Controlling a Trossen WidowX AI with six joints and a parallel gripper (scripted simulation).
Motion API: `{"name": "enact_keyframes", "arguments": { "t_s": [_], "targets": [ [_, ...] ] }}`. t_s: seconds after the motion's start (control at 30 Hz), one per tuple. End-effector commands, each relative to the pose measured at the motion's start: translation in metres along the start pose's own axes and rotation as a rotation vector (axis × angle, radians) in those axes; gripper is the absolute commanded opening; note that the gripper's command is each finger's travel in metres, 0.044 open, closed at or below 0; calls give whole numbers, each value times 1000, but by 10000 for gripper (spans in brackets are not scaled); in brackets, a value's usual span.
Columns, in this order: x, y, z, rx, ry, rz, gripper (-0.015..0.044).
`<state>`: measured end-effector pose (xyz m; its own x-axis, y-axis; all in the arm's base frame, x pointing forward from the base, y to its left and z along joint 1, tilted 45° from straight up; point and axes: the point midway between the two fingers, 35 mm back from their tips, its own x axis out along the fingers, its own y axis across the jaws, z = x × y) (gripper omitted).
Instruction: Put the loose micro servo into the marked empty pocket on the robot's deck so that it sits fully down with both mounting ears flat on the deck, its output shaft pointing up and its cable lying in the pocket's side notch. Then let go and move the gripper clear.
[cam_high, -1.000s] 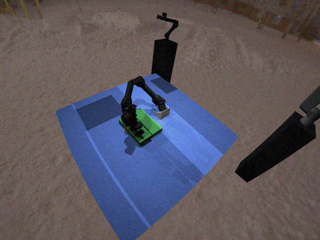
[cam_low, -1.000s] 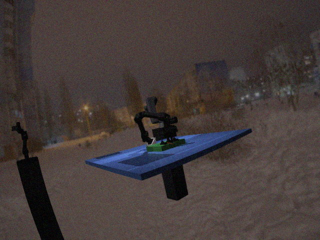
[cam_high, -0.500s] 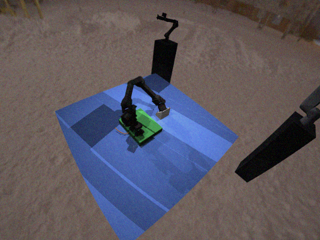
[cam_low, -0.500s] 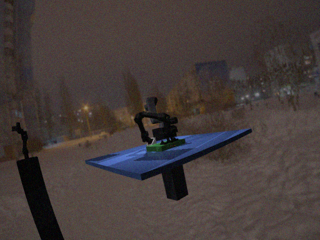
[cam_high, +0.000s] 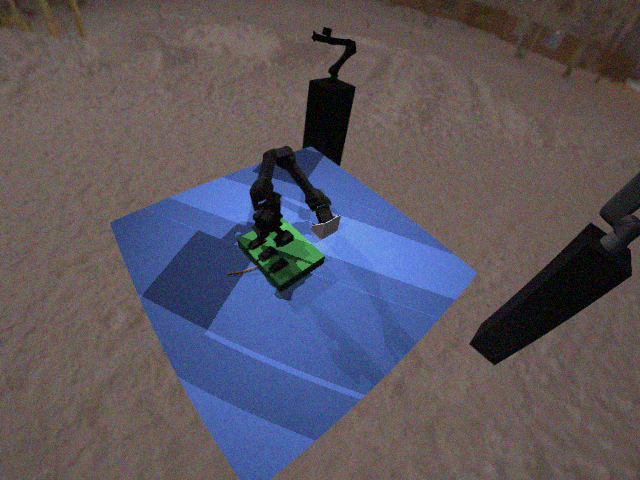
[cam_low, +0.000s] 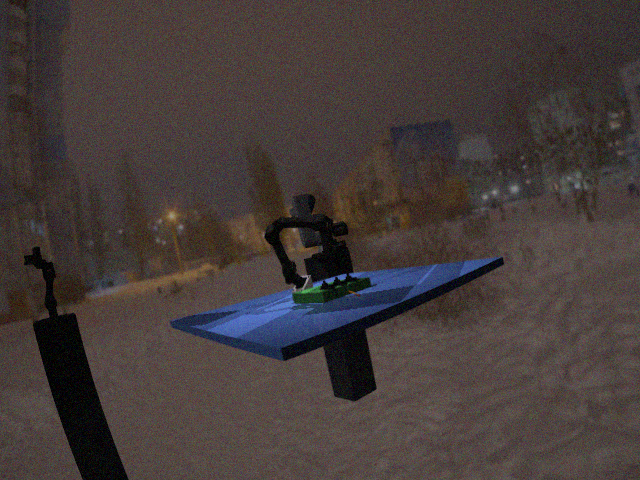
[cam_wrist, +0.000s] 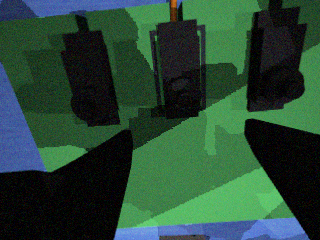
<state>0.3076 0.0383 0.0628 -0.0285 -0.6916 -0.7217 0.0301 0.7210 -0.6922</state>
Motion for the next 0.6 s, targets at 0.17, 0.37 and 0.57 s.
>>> {"name": "enact_keyframes", "arguments": {
  "t_s": [0.17,0.37,0.57],
  "targets": [
    [-38,-1,-72,-8,9,-7,440],
    [-51,0,-70,-23,-11,6,440],
    [-81,2,-68,-62,-58,38,440]
  ]
}}
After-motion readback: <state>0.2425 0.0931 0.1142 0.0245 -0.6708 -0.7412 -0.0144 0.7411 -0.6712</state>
